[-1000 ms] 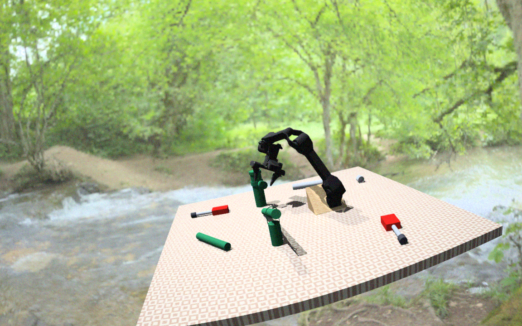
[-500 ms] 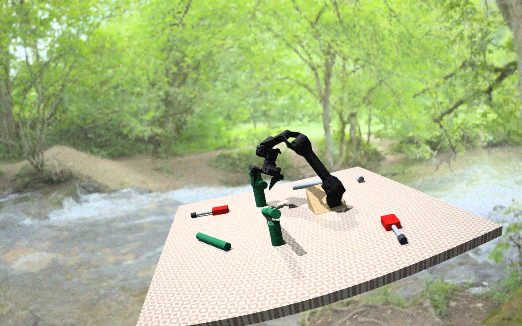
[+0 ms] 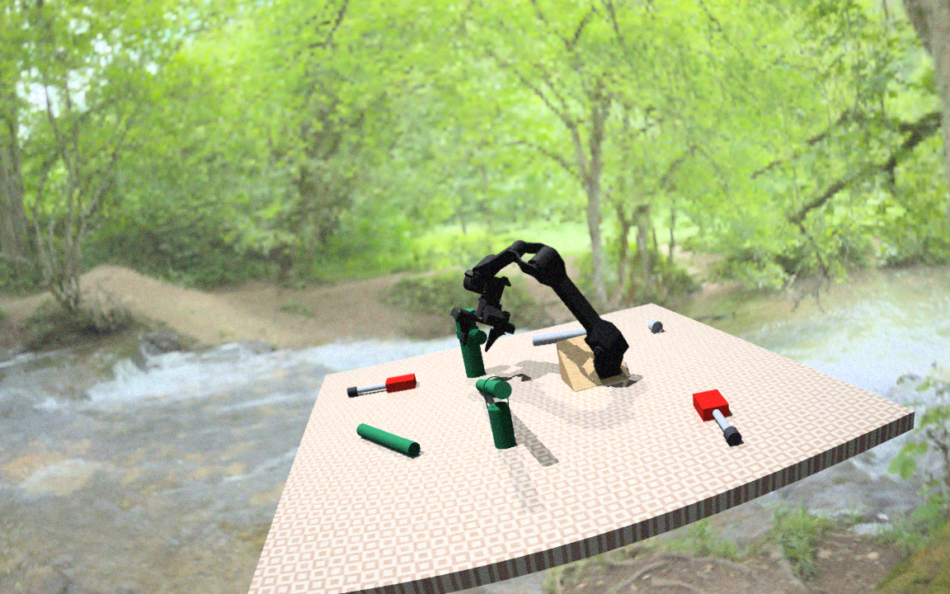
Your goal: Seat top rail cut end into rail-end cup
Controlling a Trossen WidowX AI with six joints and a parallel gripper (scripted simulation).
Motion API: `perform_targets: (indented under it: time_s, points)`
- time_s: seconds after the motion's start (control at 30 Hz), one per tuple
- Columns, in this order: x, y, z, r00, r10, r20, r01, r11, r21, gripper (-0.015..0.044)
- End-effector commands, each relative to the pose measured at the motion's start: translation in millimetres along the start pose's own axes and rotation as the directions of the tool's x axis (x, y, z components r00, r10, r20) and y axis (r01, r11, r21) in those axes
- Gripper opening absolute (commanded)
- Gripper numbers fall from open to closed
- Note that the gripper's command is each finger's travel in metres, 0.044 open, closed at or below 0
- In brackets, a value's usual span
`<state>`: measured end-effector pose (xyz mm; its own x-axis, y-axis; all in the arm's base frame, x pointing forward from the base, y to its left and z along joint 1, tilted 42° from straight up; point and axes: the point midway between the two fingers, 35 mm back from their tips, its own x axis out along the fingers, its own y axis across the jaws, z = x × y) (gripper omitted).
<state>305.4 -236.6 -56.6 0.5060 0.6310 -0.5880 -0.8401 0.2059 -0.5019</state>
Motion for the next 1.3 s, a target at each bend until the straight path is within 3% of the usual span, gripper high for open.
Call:
perform_targets:
  time_s: [0.0,0.17,0.27,0.4,1.27]
  points:
    - [1,0,1,1.000,-0.004,0.002,0.004,1.000,0.005,0.0256]
    - [1,0,1,1.000,-0.004,0.002,0.004,1.000,0.005,0.0125]
    - [1,0,1,1.000,-0.004,0.002,0.004,1.000,0.005,0.0105]
    - [2,-2,1,1.000,-0.004,-0.009,0.004,1.000,0.024,0.0000]
    - [9,-14,-1,0.996,0.002,-0.085,0.011,0.987,0.158,0.0000]
